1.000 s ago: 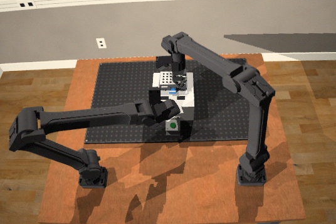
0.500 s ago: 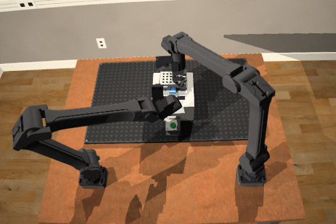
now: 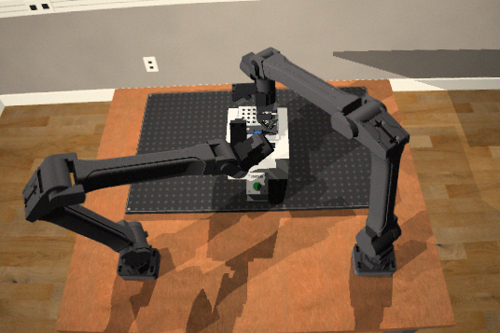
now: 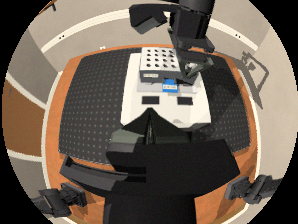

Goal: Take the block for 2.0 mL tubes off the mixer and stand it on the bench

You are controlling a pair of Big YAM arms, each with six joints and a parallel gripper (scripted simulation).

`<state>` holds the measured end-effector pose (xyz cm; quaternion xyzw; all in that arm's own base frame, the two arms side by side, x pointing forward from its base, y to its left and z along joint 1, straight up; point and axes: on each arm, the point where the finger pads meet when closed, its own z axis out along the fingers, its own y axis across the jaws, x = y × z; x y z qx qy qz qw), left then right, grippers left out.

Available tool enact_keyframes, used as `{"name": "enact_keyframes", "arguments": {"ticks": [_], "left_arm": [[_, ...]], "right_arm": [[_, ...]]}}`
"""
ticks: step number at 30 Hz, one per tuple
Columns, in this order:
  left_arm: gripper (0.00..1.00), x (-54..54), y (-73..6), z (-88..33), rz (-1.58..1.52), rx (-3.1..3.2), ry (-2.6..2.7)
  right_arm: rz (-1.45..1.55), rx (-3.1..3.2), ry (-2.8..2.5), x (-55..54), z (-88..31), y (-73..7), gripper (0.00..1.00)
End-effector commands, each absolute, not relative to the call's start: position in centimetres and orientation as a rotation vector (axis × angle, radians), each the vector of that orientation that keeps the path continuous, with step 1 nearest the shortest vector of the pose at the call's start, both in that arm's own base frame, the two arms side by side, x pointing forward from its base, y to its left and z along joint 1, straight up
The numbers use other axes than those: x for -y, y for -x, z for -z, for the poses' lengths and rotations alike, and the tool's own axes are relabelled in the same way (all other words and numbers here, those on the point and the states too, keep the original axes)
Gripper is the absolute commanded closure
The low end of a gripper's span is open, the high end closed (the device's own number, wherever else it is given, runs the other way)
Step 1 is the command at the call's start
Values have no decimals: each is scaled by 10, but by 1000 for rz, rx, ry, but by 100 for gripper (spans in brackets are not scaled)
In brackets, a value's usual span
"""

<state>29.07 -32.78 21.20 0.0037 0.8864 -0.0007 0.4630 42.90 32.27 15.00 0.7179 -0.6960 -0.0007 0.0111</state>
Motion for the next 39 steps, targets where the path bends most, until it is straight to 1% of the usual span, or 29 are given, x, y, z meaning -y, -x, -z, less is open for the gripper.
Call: {"name": "enact_keyframes", "arguments": {"ticks": [1,39], "left_arm": [[100,343,-309,-226,27,-2163,7],[100,365,-357,-208,15,-2168,-7]], "right_arm": [[-5,2209,-2239,-323,-157,-436,100],[-5,2209,-2239,-323,-157,-436,100]]}}
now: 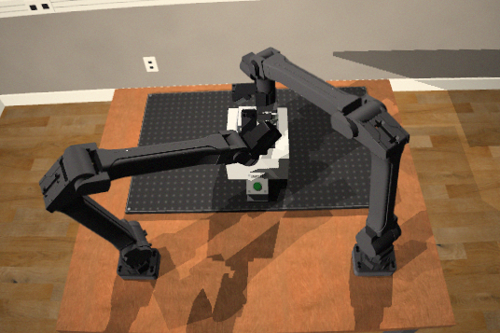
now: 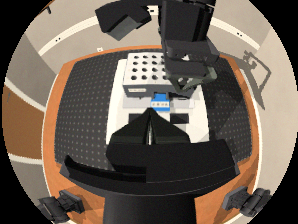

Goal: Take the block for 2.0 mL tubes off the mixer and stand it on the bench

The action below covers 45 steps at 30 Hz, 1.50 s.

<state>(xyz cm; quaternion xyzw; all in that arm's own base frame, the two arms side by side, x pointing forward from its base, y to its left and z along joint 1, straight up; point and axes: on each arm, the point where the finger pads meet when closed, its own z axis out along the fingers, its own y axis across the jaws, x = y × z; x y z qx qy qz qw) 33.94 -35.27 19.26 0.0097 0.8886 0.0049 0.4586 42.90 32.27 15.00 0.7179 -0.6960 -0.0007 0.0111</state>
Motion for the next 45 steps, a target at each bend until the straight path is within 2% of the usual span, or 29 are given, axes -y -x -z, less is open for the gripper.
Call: {"name": "enact_keyframes", "arguments": {"ticks": [1,45], "left_arm": [[100,366,-359,-209,18,-2165,-2],[100,364,-365,-146,-2,-2184,-22]], "right_arm": [[-5,2209,-2239,-323,-157,-436,100],[-5,2209,-2239,-323,-157,-436,100]]}}
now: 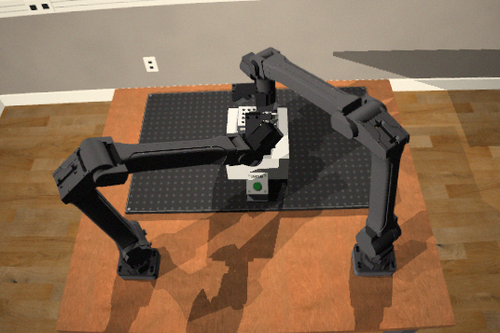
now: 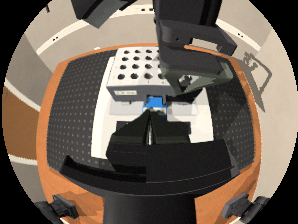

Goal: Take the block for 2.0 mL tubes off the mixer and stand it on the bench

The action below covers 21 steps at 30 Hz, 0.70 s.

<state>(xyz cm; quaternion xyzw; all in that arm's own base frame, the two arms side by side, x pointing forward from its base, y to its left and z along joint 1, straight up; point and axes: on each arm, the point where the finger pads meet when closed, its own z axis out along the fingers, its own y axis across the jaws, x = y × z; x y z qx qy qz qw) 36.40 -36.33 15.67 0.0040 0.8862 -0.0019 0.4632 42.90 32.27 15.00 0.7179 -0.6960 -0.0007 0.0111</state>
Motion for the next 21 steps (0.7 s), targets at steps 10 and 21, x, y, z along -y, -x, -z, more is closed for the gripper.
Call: {"name": "enact_keyframes", "arguments": {"ticks": [10,21], "left_arm": [[100,366,-366,-145,-17,-2192,-30],[100,365,-365,-138,-28,-2199,-36]], "right_arm": [[-5,2209,-2239,-323,-157,-436,100],[-5,2209,-2239,-323,-157,-436,100]]}}
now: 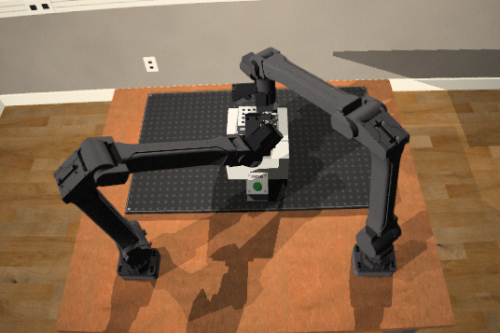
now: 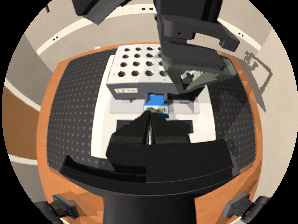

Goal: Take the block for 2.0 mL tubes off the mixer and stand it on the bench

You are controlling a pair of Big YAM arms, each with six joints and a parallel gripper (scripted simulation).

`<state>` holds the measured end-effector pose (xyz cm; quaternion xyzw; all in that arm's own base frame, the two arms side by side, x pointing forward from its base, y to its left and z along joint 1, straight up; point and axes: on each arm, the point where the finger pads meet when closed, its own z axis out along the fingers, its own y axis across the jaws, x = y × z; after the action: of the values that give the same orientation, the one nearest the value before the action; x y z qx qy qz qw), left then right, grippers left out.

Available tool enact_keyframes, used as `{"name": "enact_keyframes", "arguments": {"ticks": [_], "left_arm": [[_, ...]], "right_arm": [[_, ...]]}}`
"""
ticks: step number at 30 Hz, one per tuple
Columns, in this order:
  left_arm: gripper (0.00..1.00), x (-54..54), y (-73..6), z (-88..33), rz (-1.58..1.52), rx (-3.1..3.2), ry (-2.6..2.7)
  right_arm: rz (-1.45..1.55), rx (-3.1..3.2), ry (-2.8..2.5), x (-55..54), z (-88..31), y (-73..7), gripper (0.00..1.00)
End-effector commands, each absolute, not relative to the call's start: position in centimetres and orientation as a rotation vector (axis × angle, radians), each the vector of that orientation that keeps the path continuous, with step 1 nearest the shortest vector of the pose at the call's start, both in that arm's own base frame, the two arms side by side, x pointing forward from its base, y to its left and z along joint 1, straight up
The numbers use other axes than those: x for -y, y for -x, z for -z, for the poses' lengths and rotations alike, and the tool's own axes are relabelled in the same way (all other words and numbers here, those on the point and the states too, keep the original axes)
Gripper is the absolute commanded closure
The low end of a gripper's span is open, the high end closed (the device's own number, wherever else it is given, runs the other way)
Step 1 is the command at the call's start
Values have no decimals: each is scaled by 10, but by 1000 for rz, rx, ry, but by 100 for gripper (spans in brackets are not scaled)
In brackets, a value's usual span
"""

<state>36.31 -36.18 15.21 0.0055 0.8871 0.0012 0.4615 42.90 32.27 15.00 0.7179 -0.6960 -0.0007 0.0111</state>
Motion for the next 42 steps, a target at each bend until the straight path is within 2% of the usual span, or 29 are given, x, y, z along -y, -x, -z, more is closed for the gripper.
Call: {"name": "enact_keyframes", "arguments": {"ticks": [1,42], "left_arm": [[100,365,-365,-138,-29,-2199,-36],[100,360,-362,-121,-43,-2215,-49]], "right_arm": [[-5,2209,-2239,-323,-157,-436,100],[-5,2209,-2239,-323,-157,-436,100]]}}
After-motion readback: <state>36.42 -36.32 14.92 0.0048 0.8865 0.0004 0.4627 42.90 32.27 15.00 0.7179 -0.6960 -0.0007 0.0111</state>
